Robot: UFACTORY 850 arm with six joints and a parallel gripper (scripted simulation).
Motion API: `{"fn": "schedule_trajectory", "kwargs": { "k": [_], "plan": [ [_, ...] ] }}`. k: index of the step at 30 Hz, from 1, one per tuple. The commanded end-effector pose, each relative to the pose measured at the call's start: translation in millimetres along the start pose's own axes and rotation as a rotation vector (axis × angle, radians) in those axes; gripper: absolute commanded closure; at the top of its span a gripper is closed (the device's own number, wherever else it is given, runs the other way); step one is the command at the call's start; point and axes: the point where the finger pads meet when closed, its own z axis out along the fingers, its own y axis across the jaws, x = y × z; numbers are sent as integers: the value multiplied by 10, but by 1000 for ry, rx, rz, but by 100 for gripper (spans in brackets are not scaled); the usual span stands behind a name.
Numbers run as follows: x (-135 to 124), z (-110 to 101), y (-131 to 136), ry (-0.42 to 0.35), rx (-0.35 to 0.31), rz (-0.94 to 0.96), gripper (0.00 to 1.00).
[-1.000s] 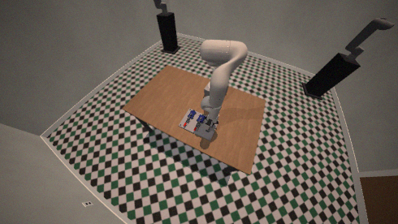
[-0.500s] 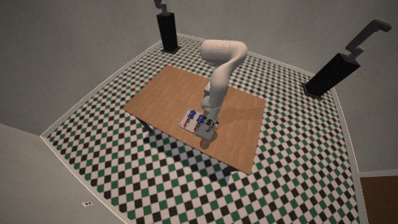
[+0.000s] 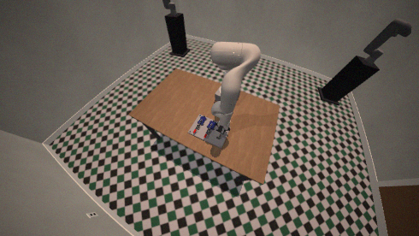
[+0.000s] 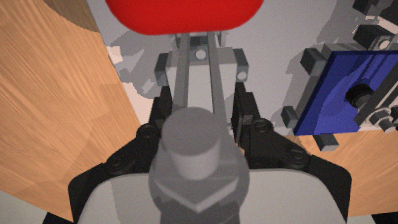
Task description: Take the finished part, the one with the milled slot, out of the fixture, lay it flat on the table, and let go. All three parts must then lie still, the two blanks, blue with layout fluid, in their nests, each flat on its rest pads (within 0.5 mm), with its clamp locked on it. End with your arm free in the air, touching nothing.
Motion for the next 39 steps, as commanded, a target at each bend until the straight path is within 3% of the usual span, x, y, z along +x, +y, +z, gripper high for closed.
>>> {"fn": "schedule_trajectory", "kwargs": {
  "k": [1, 39],
  "plan": [
    [6, -4, -2, 1, 0, 0, 100],
    [6, -275, -2, 1, 0, 0, 100]
  ]
}}
